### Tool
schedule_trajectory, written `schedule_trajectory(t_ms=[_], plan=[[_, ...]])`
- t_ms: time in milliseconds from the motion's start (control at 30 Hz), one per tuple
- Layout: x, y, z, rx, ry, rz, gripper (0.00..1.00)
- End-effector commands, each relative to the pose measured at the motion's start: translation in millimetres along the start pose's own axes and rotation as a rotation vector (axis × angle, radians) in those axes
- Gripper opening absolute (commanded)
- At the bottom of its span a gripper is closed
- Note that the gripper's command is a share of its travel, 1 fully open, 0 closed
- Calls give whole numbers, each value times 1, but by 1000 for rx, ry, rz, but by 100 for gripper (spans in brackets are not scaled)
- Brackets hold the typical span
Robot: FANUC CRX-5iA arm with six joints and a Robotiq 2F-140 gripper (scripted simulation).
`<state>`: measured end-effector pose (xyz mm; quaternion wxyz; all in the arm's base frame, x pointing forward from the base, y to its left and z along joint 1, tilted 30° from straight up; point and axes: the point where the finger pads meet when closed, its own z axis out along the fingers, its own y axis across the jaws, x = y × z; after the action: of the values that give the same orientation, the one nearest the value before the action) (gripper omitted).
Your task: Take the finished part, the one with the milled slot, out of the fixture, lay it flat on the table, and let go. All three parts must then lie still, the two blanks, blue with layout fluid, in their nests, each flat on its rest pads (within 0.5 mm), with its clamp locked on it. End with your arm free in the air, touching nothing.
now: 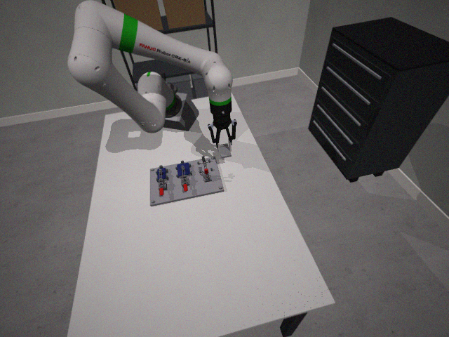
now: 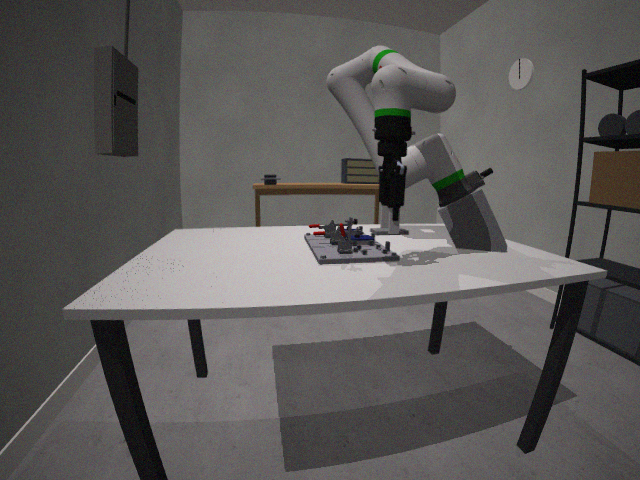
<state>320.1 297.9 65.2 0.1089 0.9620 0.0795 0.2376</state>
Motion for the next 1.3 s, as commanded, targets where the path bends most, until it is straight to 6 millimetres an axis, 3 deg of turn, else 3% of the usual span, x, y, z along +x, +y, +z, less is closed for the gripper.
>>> schedule_trajectory(t_ms=[0, 1267], plan=[[0, -3, 0, 0, 0, 0, 0], [0, -10, 0, 0, 0, 0, 0]])
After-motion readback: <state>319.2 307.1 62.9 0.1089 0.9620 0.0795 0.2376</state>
